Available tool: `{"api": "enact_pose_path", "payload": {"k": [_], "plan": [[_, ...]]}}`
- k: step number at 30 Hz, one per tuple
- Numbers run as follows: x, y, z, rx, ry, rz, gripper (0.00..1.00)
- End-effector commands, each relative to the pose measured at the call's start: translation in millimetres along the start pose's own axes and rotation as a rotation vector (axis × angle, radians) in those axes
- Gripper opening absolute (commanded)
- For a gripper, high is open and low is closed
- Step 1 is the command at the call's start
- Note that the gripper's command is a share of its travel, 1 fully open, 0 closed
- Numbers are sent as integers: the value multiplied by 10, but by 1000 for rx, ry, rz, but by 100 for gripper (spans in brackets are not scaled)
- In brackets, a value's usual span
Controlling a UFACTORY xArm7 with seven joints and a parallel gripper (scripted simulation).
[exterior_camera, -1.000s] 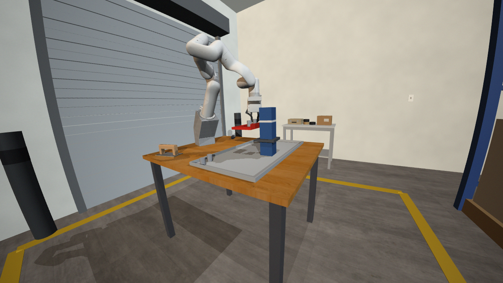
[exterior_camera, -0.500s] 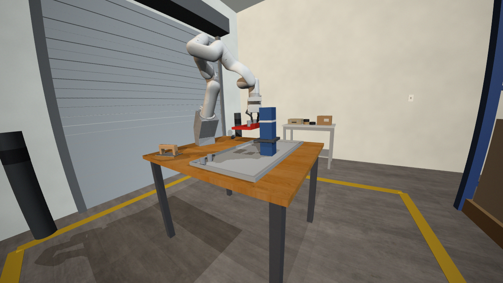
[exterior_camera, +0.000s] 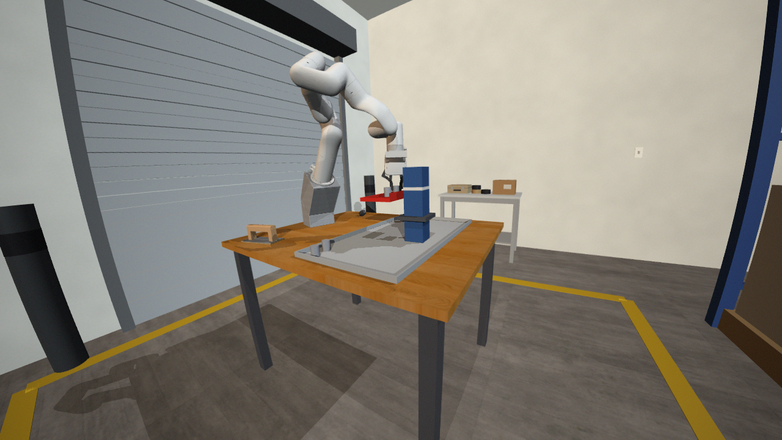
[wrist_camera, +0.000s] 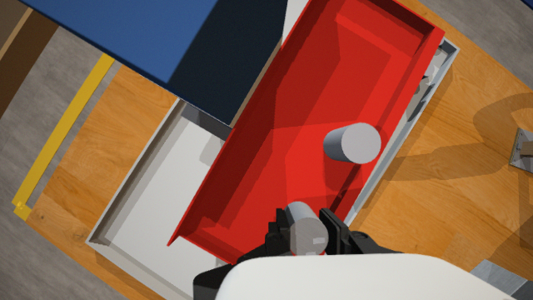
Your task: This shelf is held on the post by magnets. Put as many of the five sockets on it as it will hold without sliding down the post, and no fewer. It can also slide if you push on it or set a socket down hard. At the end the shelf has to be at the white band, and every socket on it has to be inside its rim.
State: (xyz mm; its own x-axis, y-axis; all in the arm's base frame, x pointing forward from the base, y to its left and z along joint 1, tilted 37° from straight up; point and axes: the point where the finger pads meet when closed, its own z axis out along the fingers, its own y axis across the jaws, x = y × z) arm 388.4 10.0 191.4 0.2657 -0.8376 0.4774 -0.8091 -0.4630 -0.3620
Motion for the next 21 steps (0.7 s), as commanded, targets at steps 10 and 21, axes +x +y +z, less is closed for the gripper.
{"api": "enact_pose_path", "payload": {"k": [10, 21], "plan": [[1, -11, -7, 3, 0, 0, 52], [1, -11, -7, 3, 0, 0, 52]]}}
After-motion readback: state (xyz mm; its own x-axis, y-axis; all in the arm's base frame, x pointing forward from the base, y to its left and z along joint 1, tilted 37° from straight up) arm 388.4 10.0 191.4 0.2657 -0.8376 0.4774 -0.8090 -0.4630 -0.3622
